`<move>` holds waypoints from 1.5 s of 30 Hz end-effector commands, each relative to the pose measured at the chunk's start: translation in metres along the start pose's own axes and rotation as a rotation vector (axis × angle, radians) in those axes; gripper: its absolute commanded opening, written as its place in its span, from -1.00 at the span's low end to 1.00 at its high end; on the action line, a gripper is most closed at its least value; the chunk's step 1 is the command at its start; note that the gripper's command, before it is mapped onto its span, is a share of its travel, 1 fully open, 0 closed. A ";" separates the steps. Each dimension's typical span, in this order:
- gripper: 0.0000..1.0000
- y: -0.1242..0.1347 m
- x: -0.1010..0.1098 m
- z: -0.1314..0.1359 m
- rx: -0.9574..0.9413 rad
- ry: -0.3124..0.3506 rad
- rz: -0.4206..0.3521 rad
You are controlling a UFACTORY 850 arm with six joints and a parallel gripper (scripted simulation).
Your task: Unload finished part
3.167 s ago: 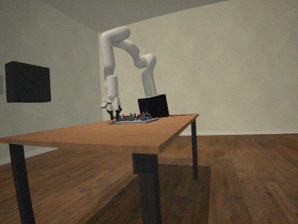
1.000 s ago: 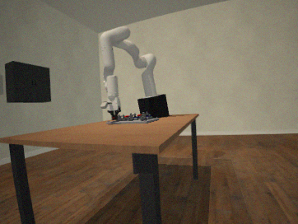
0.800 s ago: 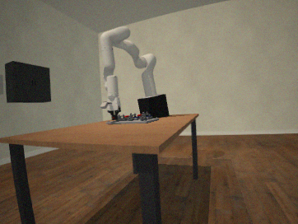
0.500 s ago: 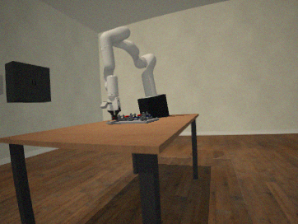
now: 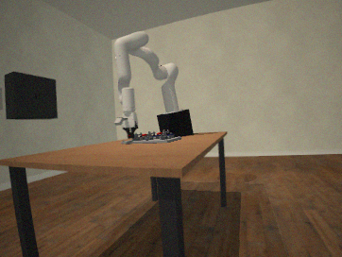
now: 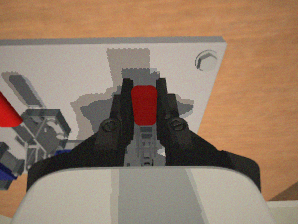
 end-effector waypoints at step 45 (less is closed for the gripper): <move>-1.00 0.023 0.024 0.001 0.000 0.000 0.001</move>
Point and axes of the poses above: the point where the finger pads meet when closed, its own x axis back along the fingers, its own z axis across the jaws, y = z × x, the point moved 4 cm from there along x, back along the fingers, and after that the axes turned 2 degrees about -x, right-handed, at the moved point
